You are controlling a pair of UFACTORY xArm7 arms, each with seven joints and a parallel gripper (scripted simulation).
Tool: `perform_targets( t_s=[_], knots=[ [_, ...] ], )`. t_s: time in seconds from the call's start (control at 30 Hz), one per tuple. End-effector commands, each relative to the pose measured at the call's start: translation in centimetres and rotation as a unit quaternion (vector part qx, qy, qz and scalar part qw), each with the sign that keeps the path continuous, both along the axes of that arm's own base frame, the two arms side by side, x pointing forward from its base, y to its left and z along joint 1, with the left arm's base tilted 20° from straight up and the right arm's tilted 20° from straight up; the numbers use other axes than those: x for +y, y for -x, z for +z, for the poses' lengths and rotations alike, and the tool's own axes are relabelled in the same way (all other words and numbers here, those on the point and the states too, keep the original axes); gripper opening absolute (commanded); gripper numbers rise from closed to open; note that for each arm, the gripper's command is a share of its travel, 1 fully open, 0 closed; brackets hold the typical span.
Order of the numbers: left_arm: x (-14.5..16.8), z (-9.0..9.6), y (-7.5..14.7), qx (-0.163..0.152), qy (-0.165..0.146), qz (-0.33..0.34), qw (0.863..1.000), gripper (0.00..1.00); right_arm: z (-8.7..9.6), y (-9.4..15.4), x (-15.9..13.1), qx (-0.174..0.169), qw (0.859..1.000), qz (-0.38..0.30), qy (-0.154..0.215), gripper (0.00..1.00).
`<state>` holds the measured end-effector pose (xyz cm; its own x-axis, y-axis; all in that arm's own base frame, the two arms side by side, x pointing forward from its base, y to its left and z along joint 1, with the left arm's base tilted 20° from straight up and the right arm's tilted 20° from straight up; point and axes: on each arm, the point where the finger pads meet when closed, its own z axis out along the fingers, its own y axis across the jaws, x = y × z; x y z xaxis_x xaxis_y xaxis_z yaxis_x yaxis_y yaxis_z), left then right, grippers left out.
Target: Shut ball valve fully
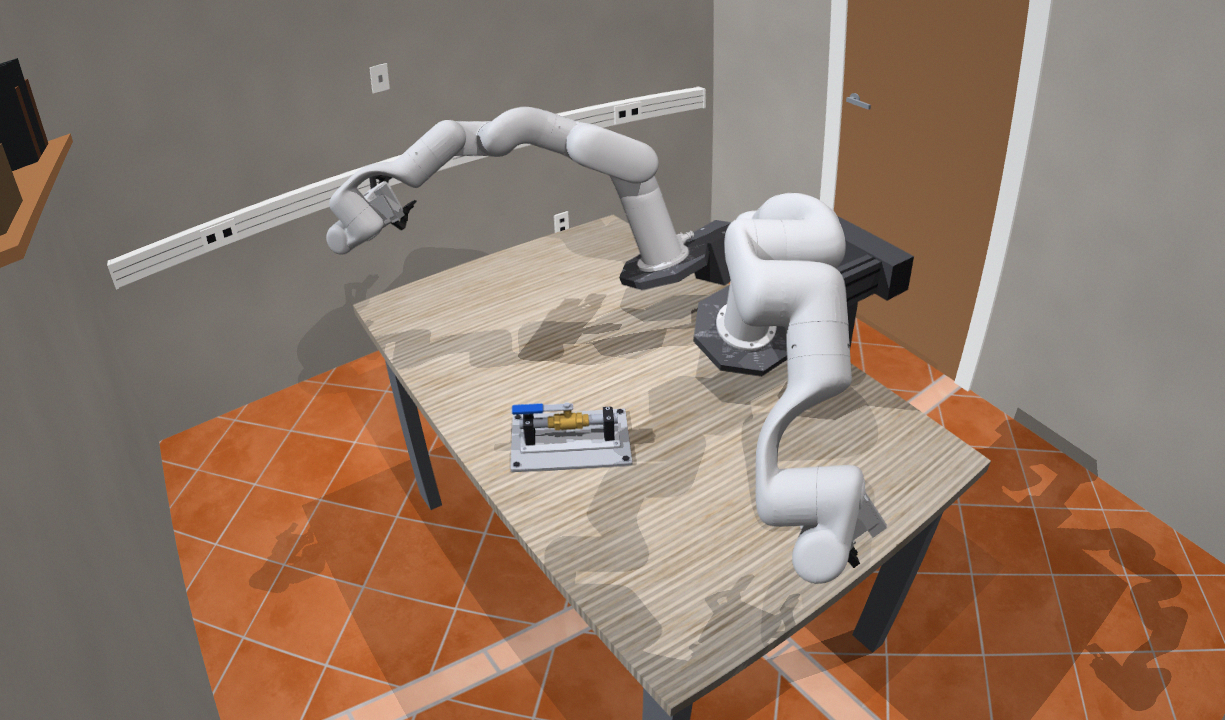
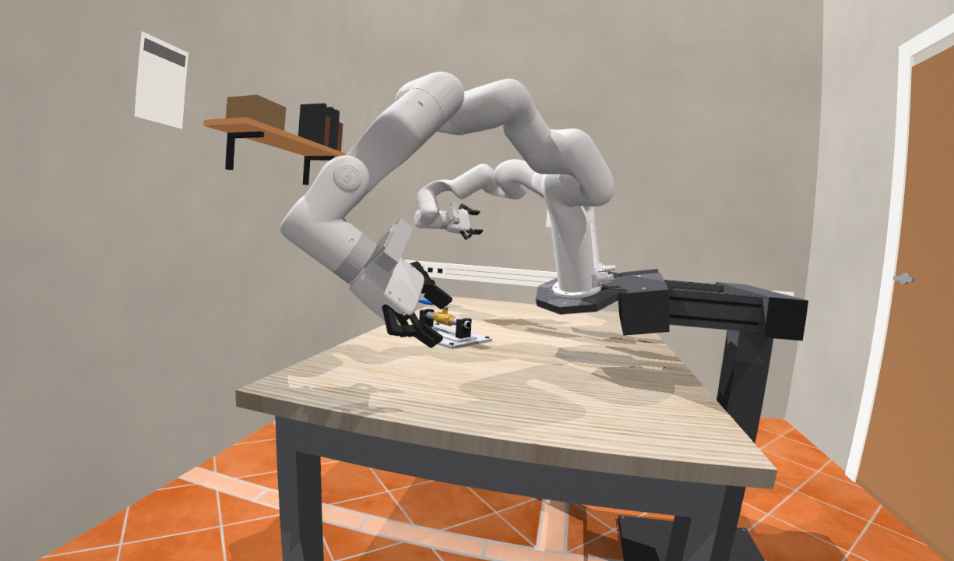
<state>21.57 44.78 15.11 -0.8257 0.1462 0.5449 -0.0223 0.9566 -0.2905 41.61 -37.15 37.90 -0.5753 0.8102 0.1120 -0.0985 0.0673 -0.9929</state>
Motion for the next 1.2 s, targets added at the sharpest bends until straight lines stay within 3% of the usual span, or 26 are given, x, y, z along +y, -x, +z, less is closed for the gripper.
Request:
perform_targets(
  t_s=[0.0, 1.17],
  knots=[
    [0.08, 0.18, -0.05, -0.001, -0.002, 0.0, 1.0, 1.0, 0.19, 0.0, 0.03, -0.002, 1.0, 0.0, 0.001, 1.0],
    [0.08, 0.18, -0.05, -0.001, -0.002, 0.0, 1.0, 1.0, 0.19, 0.43, -0.4, -0.012, 1.0, -0.002, 0.005, 1.0]
  ],
)
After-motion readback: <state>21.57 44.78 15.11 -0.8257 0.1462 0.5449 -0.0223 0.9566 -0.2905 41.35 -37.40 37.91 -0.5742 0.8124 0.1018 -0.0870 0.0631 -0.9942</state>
